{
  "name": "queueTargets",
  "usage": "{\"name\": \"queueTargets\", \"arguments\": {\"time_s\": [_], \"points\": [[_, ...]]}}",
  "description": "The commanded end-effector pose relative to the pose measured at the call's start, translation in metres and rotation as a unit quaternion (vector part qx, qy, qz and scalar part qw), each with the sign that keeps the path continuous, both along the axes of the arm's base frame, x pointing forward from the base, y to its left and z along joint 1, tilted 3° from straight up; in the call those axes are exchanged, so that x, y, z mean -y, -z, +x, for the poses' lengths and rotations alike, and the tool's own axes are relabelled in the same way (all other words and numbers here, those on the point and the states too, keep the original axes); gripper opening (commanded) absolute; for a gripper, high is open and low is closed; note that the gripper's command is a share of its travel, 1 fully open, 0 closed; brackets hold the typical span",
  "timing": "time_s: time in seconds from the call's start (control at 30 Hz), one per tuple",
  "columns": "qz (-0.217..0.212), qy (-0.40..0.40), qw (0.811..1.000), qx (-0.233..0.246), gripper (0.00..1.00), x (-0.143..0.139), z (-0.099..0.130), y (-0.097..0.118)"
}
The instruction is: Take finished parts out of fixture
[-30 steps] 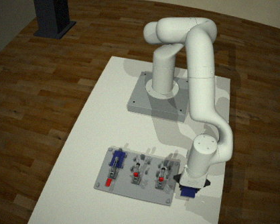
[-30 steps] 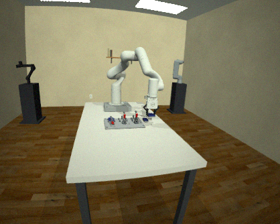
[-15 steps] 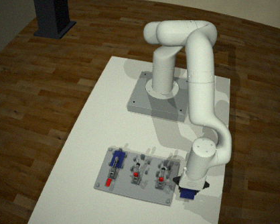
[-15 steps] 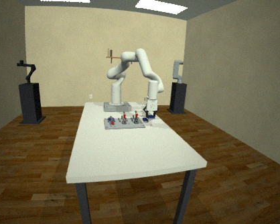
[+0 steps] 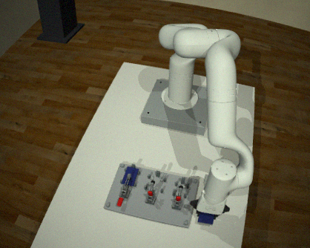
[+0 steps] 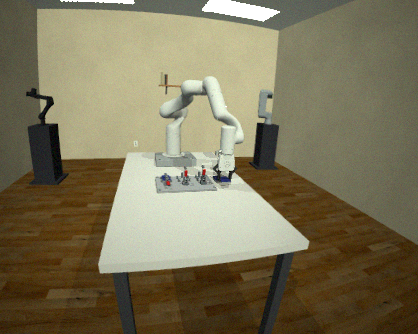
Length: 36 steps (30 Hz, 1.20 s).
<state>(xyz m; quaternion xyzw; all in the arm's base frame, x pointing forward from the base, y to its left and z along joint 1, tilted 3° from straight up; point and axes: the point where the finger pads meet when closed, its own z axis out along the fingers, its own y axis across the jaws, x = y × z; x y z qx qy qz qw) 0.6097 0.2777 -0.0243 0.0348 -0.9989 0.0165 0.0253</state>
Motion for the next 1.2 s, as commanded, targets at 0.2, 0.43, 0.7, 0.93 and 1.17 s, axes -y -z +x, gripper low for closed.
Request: {"name": "queueTargets", "arguments": {"time_s": [0.2, 0.43, 0.7, 0.93, 1.17], "points": [[0.001, 0.000, 1.000, 0.002, 0.00, 0.000, 0.001, 0.016], [0.001, 0.000, 1.000, 0.002, 0.00, 0.000, 0.001, 0.025], [0.001, 0.000, 1.000, 0.002, 0.00, 0.000, 0.000, 0.027], [0.001, 0.000, 1.000, 0.002, 0.00, 0.000, 0.000, 0.027], [0.001, 0.000, 1.000, 0.002, 0.00, 0.000, 0.000, 0.027]]}}
